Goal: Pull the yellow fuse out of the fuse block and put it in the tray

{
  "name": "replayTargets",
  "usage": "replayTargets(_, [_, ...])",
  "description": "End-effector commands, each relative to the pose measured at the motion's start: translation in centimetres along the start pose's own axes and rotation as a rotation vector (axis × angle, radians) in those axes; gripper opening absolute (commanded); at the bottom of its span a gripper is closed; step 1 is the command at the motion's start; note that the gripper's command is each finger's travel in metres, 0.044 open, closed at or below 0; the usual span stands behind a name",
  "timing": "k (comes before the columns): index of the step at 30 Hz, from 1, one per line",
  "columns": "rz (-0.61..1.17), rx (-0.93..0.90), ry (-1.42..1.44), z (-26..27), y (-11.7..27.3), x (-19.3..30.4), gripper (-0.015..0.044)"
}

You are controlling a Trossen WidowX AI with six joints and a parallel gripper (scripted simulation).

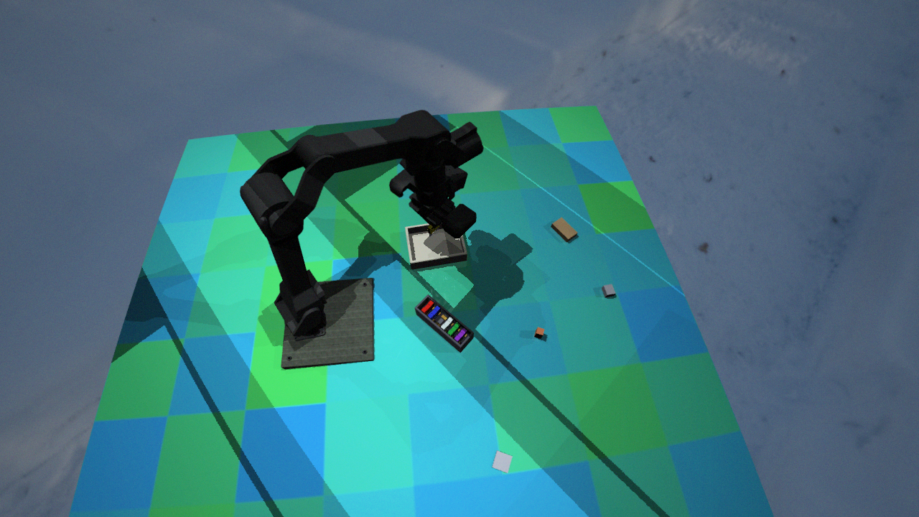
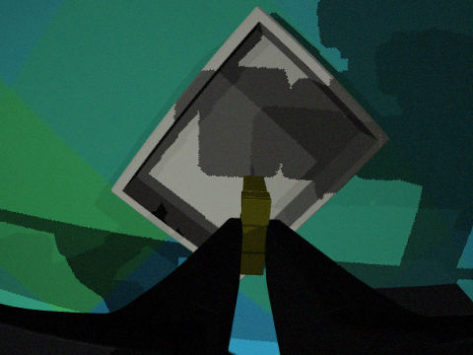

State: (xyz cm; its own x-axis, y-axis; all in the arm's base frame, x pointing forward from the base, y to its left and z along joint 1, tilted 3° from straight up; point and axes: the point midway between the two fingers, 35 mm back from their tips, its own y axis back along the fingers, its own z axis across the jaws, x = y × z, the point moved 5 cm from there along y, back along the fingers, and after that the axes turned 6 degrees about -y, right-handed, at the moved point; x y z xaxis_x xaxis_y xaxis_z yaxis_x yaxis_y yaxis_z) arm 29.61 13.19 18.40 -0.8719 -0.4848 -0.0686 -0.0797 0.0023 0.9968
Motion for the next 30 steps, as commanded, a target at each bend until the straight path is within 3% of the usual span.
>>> replayTargets(1, [0.002,0.007,-0.011,0.2,-0.1,-0.2,0.0000])
replayTargets(28, [0.002,0.008,-0.011,0.2,-4.0,-0.2,0.0000])
replayTargets(30, [-0.002,0.002,-0.007,0.2,-3.7,-0.3,0.0053])
